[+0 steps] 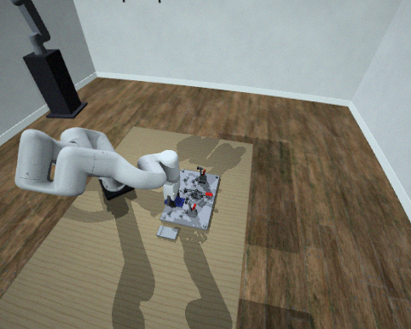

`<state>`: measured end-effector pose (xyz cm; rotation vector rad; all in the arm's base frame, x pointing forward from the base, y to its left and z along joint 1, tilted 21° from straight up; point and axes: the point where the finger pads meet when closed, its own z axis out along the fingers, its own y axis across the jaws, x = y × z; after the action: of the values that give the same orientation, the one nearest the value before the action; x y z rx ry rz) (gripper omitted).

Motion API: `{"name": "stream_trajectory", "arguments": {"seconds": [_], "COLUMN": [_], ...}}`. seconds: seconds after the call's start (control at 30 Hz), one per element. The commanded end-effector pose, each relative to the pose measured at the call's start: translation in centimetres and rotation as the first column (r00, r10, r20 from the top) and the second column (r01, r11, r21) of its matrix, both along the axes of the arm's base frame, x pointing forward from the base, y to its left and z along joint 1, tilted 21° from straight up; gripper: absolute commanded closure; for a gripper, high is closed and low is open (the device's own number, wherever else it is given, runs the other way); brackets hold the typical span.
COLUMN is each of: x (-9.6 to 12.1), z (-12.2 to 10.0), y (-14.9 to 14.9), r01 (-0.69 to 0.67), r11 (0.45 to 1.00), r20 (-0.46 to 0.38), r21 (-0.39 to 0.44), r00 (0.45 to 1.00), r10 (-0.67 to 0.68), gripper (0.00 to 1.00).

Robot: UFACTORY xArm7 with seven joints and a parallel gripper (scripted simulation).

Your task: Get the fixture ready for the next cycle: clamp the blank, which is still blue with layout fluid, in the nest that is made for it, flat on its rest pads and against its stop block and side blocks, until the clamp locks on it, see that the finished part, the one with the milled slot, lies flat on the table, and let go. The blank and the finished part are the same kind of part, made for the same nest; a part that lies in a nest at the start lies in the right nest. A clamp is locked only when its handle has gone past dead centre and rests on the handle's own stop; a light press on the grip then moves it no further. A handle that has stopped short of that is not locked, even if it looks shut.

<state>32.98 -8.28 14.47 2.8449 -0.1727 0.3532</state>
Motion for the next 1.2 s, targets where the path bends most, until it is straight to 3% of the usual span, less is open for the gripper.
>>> {"name": "stream_trajectory", "arguments": {"seconds": [0.0,0.73,1.17], "x": [0.1,0.1,0.8], "z": [0.1,0.1,-1.9], "y": [0.0,0.0,-0.6], "r01": [-0.001,0.0,0.0], "r11": [1.0,1.0,1.0], "r20": [0.004,0.004,0.004], "r21": [0.0,0.0,0.0], "r00": [1.0,1.0,1.0], "r10": [0.001,0.0,0.0], "gripper": [1.0,1.0,1.0]}}
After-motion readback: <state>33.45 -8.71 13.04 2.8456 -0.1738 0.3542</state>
